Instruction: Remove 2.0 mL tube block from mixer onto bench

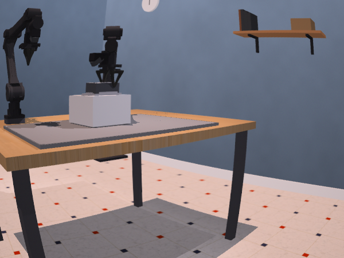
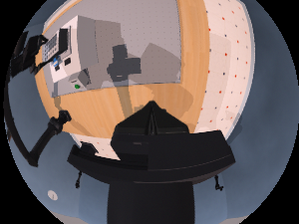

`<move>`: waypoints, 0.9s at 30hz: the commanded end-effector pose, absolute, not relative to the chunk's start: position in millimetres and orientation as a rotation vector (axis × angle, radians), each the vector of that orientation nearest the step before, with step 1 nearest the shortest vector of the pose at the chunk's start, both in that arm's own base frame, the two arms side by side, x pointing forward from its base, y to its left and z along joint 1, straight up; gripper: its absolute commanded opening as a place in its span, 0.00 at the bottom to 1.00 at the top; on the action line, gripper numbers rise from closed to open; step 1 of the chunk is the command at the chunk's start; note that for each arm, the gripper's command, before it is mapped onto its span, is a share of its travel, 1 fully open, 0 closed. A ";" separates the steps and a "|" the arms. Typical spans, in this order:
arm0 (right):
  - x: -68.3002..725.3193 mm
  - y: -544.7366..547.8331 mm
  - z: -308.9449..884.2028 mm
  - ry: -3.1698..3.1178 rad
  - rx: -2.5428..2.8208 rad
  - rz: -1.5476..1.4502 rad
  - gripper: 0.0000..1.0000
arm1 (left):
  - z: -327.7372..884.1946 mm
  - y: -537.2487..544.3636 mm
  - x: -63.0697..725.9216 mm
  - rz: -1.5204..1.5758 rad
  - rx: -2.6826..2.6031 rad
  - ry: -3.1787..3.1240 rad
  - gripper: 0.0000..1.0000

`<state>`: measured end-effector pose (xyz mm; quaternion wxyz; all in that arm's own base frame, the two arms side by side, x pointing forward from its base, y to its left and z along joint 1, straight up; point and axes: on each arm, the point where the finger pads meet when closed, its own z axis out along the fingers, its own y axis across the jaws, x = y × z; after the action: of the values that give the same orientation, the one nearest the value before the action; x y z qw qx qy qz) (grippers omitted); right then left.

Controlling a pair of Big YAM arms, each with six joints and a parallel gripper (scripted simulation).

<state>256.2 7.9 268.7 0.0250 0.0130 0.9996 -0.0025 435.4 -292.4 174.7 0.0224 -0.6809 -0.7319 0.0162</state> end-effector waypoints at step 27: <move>266.2 -35.3 269.6 3.104 -0.099 -0.029 0.00 | 207.7 -300.8 449.9 0.082 -2.155 -2.293 0.00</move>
<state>259.4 -37.8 262.9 0.0015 -0.0303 0.9995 -0.0051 435.9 -292.9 175.5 0.0271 -0.6804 -0.7320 0.0236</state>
